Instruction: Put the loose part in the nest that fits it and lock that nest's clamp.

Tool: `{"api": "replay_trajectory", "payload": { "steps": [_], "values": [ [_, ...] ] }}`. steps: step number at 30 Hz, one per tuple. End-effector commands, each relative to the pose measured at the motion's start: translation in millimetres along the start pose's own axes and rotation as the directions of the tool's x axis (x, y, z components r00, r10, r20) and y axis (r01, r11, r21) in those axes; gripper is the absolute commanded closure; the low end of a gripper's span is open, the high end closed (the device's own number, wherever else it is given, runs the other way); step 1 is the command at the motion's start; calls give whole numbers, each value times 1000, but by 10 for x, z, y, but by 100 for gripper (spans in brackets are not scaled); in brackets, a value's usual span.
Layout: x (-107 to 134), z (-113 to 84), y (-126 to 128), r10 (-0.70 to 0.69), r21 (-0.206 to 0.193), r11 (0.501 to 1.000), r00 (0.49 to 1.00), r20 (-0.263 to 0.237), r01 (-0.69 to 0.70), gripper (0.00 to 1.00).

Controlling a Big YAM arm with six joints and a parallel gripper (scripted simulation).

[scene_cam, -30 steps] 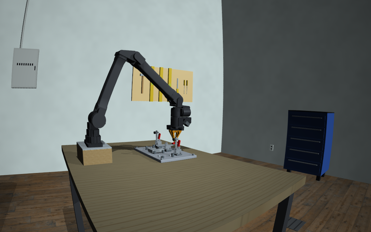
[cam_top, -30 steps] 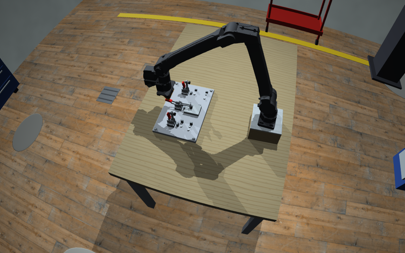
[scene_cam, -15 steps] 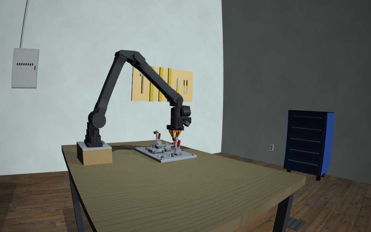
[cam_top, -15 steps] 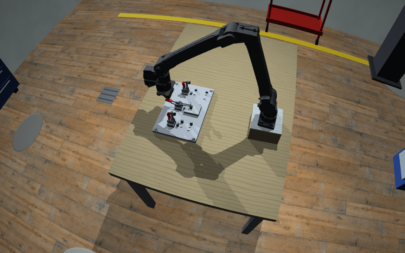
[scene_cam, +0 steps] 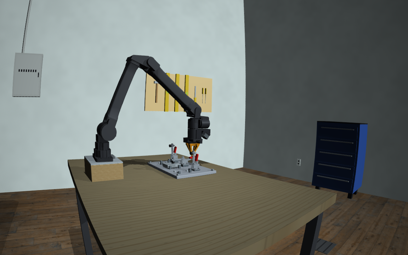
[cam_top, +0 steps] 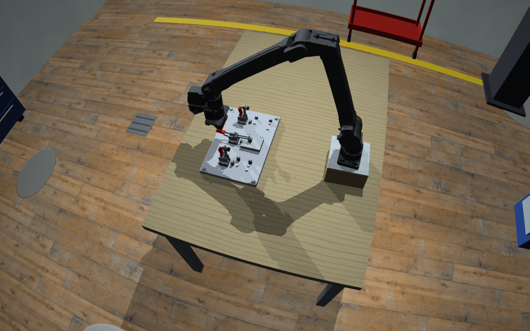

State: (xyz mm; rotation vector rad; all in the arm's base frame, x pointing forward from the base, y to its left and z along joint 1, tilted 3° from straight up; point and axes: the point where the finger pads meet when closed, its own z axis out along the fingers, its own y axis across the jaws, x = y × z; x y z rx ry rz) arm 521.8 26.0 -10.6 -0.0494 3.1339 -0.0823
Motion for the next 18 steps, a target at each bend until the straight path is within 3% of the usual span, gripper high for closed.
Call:
{"api": "replay_trajectory", "payload": {
  "steps": [1, 5, 18],
  "values": [
    [-28, 67, 28, 7, 3, 1000, 1000, 1, -7, 100],
    [-68, -13, 25, 8, 2, 1000, 1000, 17, -8, 100],
    [-68, -13, 25, 8, 2, 1000, 1000, 17, -8, 100]
  ]
}}
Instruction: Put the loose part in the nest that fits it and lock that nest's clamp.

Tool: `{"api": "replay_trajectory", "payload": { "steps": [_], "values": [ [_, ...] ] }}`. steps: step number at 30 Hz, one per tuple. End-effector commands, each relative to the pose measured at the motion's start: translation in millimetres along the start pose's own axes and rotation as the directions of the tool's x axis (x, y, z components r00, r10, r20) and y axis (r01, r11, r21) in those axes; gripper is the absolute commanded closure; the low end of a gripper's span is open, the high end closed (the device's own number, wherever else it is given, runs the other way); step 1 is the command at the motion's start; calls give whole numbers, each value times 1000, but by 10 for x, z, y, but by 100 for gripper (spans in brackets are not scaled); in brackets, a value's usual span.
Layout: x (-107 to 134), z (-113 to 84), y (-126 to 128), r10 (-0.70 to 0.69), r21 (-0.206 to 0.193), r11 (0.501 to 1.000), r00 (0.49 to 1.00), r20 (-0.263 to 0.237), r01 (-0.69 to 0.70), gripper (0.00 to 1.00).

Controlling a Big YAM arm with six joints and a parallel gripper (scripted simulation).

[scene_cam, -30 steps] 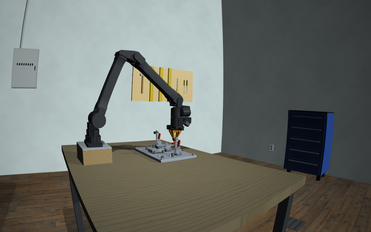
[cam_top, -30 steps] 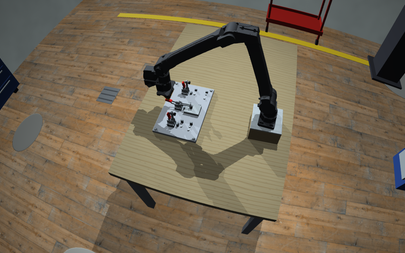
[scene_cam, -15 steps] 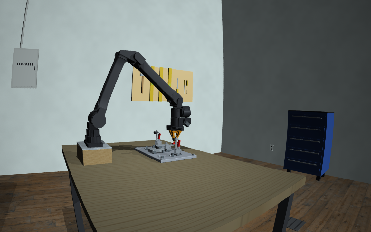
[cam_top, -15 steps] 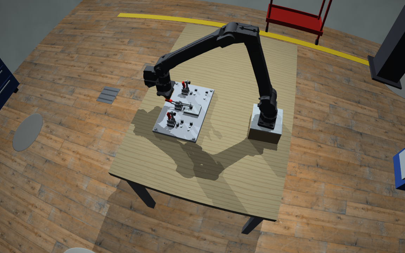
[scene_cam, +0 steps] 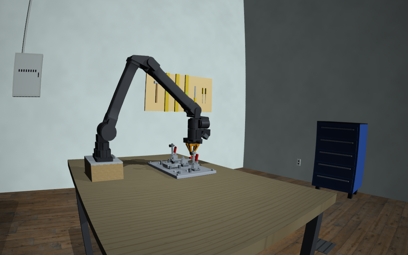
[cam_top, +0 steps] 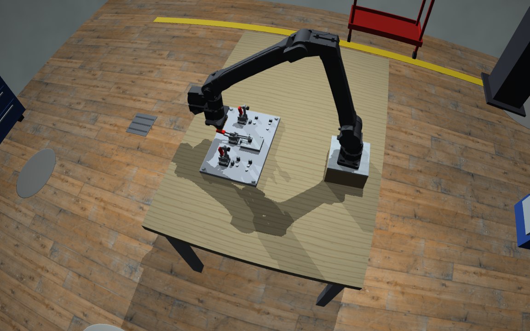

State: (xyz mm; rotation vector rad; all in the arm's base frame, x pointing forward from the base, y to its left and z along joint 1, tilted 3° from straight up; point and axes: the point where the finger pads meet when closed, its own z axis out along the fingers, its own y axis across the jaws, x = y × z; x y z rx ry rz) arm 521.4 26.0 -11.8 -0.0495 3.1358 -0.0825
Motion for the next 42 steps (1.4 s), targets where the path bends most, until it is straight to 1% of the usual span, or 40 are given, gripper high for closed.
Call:
{"api": "replay_trajectory", "payload": {
  "steps": [1, 10, 15, 17, 19, 21, 42],
  "values": [
    [-73, -25, 25, 8, 2, 1000, 1000, 18, -8, 100],
    [-72, -23, 25, 8, 2, 1000, 1000, 18, -8, 100],
    [-27, 79, 24, 7, 3, 1000, 1000, 1, -7, 100],
    [-35, 76, 23, 7, 3, 1000, 1000, 2, -7, 100],
    [-55, 15, 21, 8, 3, 1000, 1000, 14, -8, 100],
    [-69, -3, 20, 8, 2, 1000, 1000, 19, -8, 100],
    [-68, -3, 20, 8, 2, 1000, 1000, 18, -8, 100]
  ]
}}
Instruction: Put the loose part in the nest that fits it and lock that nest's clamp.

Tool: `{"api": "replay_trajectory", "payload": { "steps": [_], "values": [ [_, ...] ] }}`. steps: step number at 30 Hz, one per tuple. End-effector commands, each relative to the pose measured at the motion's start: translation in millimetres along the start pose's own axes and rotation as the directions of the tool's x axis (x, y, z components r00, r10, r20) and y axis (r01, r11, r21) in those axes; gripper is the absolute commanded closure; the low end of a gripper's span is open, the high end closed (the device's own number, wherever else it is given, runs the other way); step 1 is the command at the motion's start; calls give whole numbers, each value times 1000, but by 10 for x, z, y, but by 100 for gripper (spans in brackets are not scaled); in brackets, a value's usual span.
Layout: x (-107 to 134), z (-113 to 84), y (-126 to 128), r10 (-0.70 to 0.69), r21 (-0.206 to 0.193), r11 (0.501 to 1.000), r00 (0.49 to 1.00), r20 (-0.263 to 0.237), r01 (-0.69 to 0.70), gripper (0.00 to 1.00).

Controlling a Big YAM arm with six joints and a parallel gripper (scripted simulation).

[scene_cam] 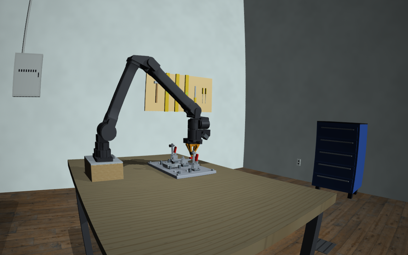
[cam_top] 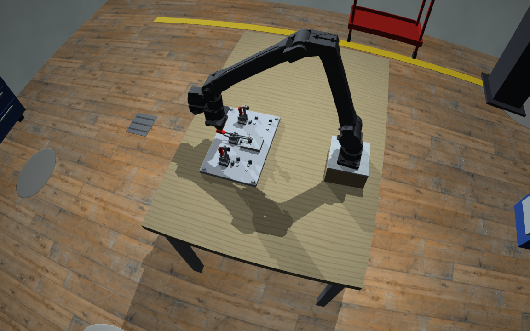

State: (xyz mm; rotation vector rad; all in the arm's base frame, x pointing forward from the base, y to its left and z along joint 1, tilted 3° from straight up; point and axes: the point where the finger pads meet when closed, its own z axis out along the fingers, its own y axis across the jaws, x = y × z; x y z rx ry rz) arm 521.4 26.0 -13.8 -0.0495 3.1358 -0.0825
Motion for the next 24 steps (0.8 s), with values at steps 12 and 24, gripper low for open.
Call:
{"api": "replay_trajectory", "payload": {
  "steps": [12, 24],
  "values": [
    [-62, 3, 15, 8, 2, 1000, 1000, 17, -8, 100],
    [-62, 3, 15, 8, 2, 1000, 1000, 17, -8, 100]
  ]
}}
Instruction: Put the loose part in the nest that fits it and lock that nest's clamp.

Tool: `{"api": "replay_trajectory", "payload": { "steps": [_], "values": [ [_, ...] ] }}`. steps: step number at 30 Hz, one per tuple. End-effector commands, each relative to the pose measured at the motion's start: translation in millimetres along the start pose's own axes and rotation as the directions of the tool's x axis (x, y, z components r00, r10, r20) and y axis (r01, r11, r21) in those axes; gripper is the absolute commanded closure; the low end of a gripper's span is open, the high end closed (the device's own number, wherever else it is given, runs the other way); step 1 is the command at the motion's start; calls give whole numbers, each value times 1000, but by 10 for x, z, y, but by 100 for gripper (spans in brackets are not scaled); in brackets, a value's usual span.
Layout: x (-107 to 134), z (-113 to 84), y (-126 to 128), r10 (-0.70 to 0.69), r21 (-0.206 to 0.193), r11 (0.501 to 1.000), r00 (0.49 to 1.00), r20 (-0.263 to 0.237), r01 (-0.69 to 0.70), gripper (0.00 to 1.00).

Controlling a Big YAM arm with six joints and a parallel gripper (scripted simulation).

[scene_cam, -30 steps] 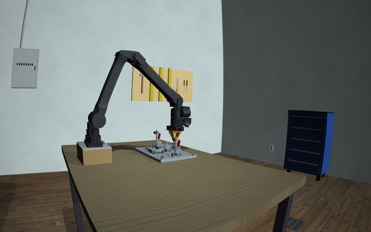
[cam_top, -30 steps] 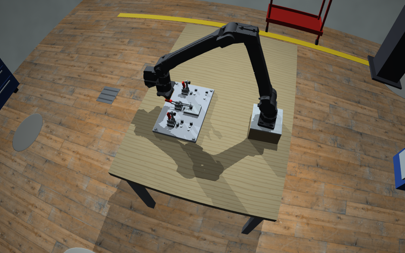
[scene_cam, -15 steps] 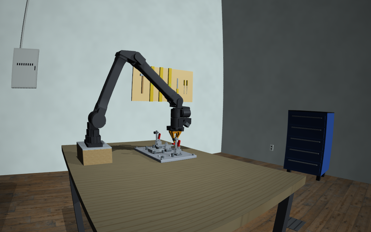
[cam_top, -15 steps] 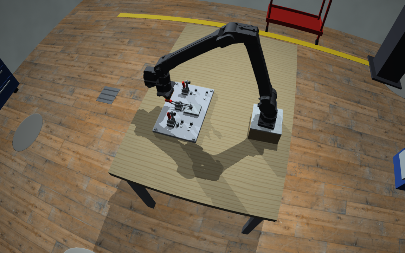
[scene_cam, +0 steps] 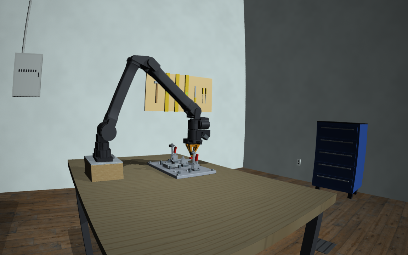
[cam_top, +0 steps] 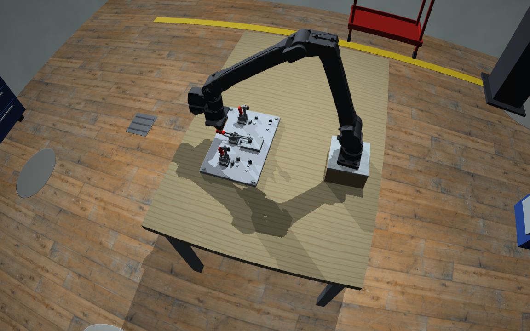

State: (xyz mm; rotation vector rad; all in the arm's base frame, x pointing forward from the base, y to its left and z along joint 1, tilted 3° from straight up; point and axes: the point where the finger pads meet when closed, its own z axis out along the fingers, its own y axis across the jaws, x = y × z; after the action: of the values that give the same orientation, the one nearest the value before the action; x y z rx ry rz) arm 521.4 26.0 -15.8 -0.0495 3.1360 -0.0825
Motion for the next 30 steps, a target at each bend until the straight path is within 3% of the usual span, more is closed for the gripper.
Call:
{"api": "replay_trajectory", "payload": {
  "steps": [1, 30],
  "values": [
    [-62, -18, 14, 8, 2, 1000, 1000, 17, -8, 100],
    [-25, 83, 12, 7, 3, 1000, 1000, 0, -7, 100]
  ]
}}
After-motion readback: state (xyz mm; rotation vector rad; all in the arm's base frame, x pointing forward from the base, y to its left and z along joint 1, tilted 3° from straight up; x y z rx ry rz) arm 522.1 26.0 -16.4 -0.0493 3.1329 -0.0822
